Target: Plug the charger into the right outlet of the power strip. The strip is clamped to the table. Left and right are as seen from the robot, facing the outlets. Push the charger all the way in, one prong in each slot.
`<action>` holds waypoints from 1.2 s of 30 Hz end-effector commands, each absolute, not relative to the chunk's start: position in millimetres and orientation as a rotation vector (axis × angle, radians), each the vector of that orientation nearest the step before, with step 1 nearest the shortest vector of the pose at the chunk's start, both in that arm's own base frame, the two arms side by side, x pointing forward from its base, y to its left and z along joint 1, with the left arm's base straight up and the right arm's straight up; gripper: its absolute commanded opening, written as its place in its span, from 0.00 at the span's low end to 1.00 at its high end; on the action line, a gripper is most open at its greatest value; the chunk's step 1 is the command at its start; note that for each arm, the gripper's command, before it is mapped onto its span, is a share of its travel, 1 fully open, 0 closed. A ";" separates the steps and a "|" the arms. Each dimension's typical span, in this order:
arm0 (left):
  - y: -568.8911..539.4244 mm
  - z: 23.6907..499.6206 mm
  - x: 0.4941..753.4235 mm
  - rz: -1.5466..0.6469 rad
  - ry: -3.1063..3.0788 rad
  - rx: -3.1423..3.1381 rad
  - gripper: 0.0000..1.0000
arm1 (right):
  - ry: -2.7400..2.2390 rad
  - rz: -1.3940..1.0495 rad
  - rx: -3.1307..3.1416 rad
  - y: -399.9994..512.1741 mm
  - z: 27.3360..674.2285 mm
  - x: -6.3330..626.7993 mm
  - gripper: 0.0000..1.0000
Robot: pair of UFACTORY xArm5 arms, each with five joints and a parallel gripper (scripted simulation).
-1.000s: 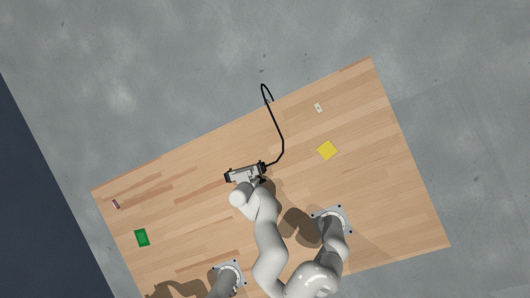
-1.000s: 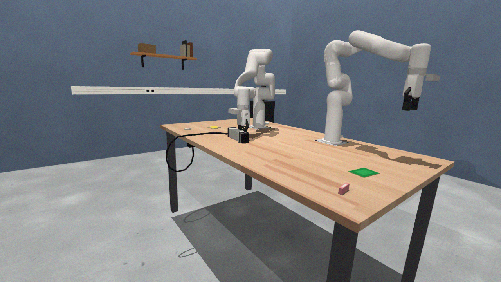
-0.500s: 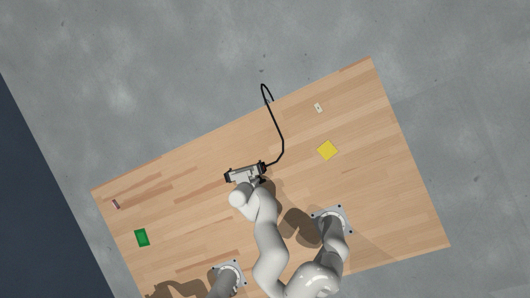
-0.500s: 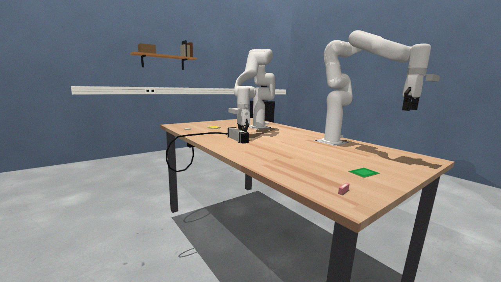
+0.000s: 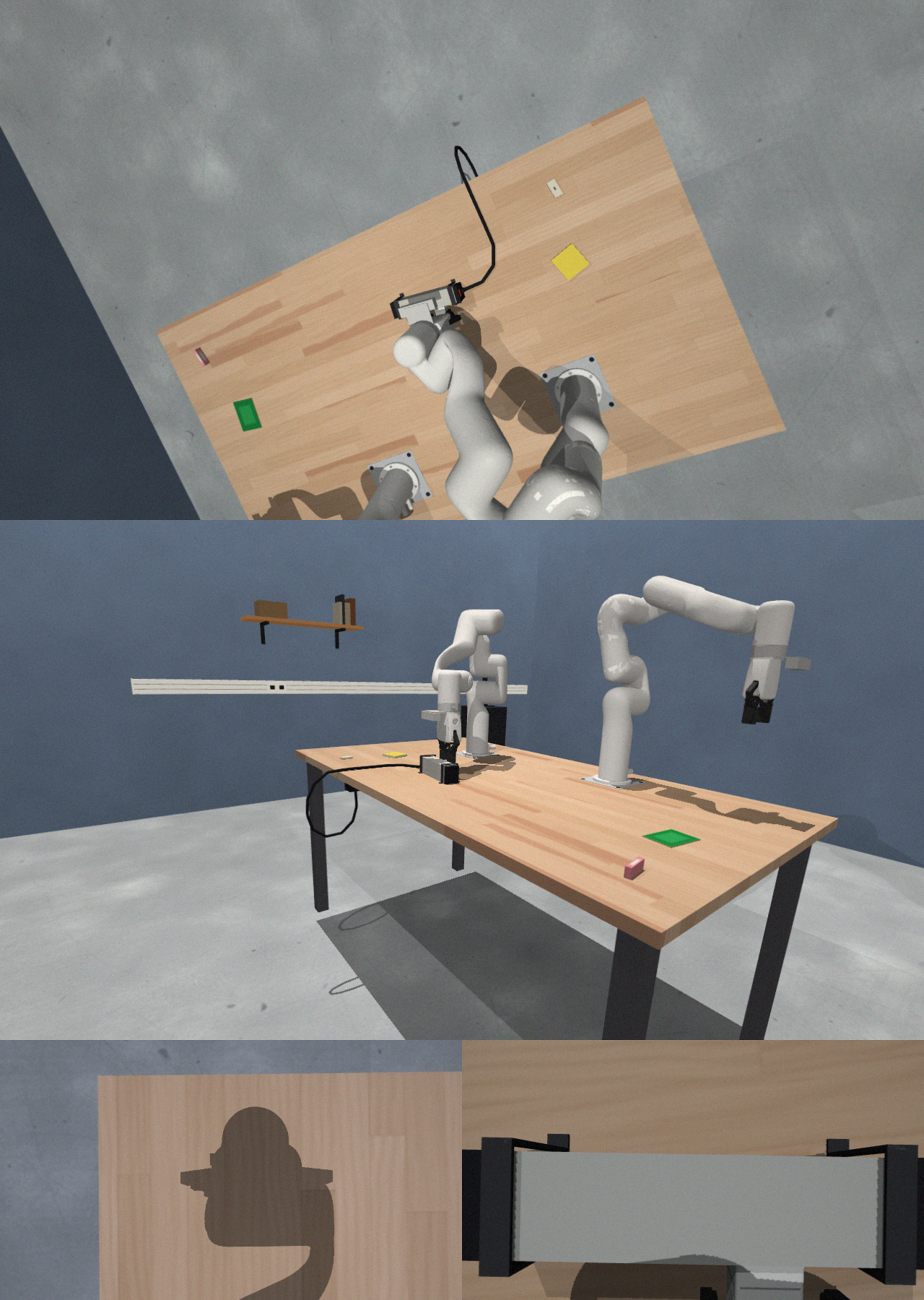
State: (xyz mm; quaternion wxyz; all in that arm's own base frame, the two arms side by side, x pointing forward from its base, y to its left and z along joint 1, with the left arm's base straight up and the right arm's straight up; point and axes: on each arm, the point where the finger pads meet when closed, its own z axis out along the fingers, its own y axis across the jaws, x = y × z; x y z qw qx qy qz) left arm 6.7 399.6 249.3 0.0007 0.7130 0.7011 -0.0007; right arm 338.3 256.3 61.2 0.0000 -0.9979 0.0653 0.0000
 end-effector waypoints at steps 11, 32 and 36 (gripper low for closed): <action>399.9 250.0 6.7 0.000 2.203 2.240 1.00 | 0.205 -0.002 -3.134 256.6 108.3 338.6 0.53; 399.9 250.0 6.7 0.000 2.203 2.240 1.00 | 0.205 -0.002 -3.134 256.5 148.6 338.6 0.53; 399.9 250.0 6.7 0.000 2.203 2.240 1.00 | 0.205 -0.002 -3.134 256.5 149.3 338.6 0.53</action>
